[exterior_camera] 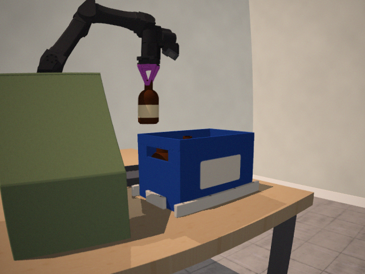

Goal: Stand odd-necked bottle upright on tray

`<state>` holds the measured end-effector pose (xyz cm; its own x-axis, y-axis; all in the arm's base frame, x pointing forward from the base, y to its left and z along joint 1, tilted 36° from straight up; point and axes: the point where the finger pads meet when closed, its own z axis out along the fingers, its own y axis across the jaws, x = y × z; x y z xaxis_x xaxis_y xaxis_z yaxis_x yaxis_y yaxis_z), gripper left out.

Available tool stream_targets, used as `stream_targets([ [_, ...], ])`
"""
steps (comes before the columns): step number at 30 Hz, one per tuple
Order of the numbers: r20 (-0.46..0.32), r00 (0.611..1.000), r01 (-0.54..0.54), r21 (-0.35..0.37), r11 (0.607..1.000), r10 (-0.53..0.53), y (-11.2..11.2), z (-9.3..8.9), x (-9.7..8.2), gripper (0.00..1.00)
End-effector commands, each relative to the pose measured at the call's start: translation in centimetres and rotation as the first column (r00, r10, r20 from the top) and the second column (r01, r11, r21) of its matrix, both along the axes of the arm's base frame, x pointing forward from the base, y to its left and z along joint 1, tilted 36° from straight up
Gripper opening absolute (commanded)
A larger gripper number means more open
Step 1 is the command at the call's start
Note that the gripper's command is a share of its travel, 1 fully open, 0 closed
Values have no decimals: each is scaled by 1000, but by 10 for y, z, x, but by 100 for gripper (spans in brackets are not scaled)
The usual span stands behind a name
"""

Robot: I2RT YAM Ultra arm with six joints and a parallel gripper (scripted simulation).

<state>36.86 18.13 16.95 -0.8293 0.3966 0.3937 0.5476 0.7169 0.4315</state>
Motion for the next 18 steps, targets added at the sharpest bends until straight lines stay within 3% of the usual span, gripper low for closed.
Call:
stream_targets([
  [1,42,999,27,3,1000,-27,-9,13,4,0],
  [18,38,999,27,4,1000,-27,-5,7,4,0],
])
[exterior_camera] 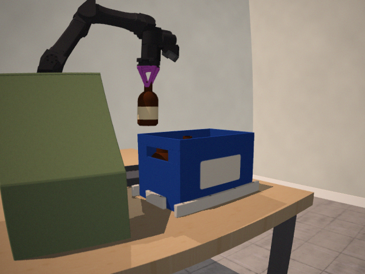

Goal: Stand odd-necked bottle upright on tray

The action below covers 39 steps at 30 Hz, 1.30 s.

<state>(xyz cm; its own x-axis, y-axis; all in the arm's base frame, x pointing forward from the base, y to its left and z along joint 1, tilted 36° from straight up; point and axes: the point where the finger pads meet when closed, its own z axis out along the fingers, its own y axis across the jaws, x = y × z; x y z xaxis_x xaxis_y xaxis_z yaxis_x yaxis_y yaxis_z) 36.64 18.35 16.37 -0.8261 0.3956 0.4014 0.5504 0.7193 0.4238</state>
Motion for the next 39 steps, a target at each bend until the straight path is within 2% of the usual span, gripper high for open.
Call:
stream_targets([
  [1,39,999,30,4,1000,-30,-8,9,4,0],
  [6,47,998,29,4,1000,-29,-5,9,5,0],
  [7,77,997,30,11,999,-31,-4,16,11,0],
  [8,43,999,28,3,1000,-28,-4,6,4,0],
  [9,38,999,24,2,1000,-24,-2,4,2,0],
  [21,38,999,20,2,1000,-21,12,-14,-1,0],
  [23,38,999,20,2,1000,-21,12,-14,-1,0],
  [24,73,997,30,12,999,-31,11,-6,8,0],
  [25,38,999,31,2,1000,-31,11,-18,1,0],
  [29,38,999,11,2,1000,-11,24,-26,-4,0],
  [34,38,999,31,3,1000,-31,25,-39,-2,0],
  [39,38,999,14,3,1000,-14,39,-49,-7,0],
])
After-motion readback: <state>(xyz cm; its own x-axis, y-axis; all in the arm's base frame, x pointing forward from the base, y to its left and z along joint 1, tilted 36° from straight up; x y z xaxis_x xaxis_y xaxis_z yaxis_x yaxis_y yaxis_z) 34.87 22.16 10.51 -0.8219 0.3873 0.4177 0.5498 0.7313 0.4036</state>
